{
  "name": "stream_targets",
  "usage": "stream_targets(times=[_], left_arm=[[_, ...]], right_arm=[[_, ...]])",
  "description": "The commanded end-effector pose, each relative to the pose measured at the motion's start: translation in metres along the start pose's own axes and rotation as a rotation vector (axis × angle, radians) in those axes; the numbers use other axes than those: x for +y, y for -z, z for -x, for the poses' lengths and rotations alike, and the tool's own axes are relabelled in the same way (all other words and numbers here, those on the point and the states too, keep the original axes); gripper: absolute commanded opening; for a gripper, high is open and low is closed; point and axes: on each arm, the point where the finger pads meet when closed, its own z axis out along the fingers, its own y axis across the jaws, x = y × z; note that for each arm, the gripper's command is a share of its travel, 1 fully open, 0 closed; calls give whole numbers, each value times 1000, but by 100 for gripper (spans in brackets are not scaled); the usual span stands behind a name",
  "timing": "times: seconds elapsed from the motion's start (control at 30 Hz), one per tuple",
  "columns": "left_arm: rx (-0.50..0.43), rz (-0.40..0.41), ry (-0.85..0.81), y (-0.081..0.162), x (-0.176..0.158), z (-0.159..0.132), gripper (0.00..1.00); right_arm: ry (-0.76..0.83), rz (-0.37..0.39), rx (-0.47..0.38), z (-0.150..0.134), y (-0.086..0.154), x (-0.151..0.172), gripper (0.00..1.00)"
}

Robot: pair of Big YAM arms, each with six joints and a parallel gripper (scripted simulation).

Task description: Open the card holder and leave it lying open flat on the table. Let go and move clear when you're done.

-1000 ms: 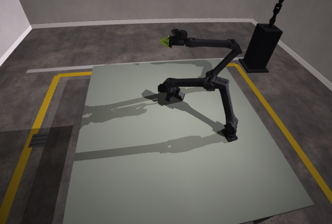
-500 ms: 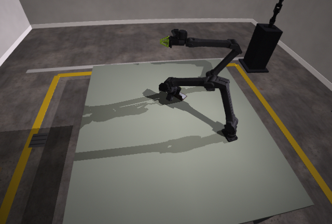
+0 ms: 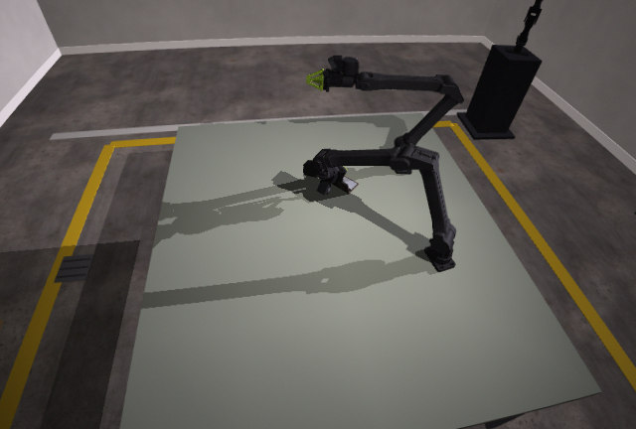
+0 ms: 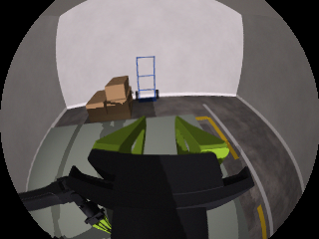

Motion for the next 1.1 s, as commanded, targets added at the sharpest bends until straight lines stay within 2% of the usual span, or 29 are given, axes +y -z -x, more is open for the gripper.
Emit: stream_targets(times=[0.0,0.3,0.37,0.7,0.87,0.93,1.07], left_arm=[[-3,-12,-20,8,-15,5,21],[-2,-1,-18,5,-14,8,21],[-3,-10,-18,13,-14,12,21],[-2,-10,-14,19,-14,23,21],[-1,2,-16,12,-13,20,21],[-3,-10,-14,21,-14,26,21],[-2,-11,-13,24,-14,30,21]], right_arm=[[0,0,-40,23,1,0,36],[0,0,-40,23,1,0,36],[0,0,-40,23,1,0,36],[0,0,-40,23,1,0,36],[0,0,-40,23,1,0,36],[0,0,-40,23,1,0,36],[0,0,-40,23,1,0,36]])
